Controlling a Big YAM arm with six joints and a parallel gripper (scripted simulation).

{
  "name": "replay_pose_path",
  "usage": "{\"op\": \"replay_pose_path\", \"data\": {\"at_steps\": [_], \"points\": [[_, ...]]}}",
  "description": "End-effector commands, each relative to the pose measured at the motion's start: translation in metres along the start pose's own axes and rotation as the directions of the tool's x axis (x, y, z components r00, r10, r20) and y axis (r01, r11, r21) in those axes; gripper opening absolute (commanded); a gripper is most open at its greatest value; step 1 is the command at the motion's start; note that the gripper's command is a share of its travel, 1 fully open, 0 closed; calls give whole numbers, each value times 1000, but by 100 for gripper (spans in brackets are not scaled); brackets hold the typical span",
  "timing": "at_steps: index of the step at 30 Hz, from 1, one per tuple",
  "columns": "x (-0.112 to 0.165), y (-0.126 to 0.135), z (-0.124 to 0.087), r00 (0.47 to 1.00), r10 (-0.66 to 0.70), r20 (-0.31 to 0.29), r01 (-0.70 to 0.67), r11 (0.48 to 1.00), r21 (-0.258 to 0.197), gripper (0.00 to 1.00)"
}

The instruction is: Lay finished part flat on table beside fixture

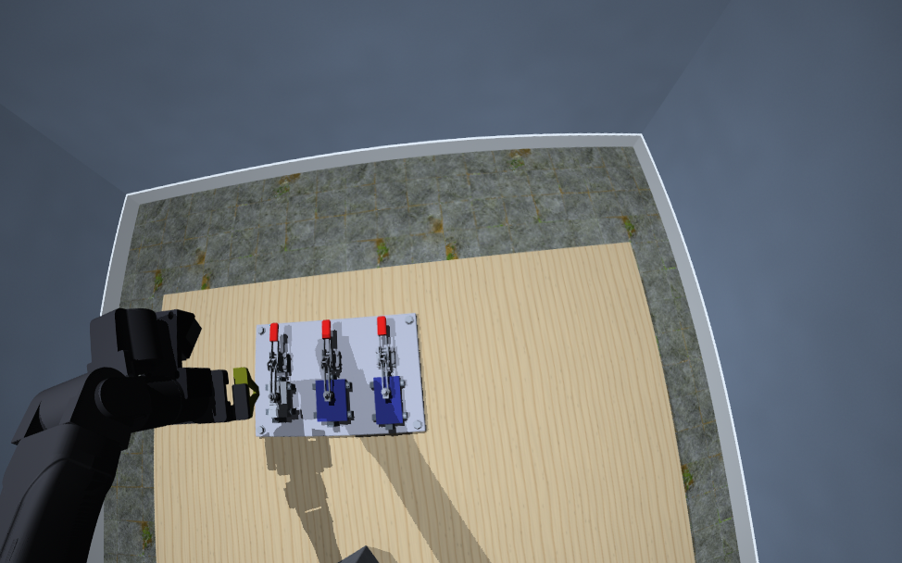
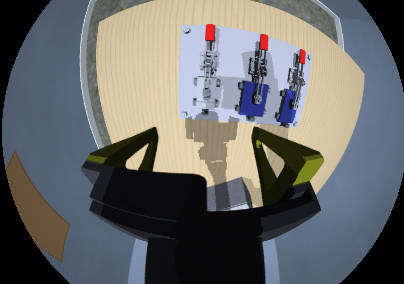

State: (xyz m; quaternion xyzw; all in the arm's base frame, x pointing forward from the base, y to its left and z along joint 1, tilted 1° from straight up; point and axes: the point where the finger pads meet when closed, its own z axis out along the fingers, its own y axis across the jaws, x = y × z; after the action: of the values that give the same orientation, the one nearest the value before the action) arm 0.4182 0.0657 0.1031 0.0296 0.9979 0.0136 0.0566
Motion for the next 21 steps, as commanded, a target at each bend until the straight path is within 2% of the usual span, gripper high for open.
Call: {"op": "replay_pose_path", "data": {"at_steps": [1, 3, 4, 13, 21], "points": [[-17, 13, -11, 997, 55, -54, -55, 998, 14, 100], [-19, 4, -11, 996, 78, -54, -77, 997, 16, 100], [-21, 4, -26, 997, 77, -19, -77, 997, 6, 100], [-16, 5, -19, 997, 73, -34, -73, 997, 10, 100], [4, -3, -5, 993, 82, -80, -80, 996, 27, 100]]}}
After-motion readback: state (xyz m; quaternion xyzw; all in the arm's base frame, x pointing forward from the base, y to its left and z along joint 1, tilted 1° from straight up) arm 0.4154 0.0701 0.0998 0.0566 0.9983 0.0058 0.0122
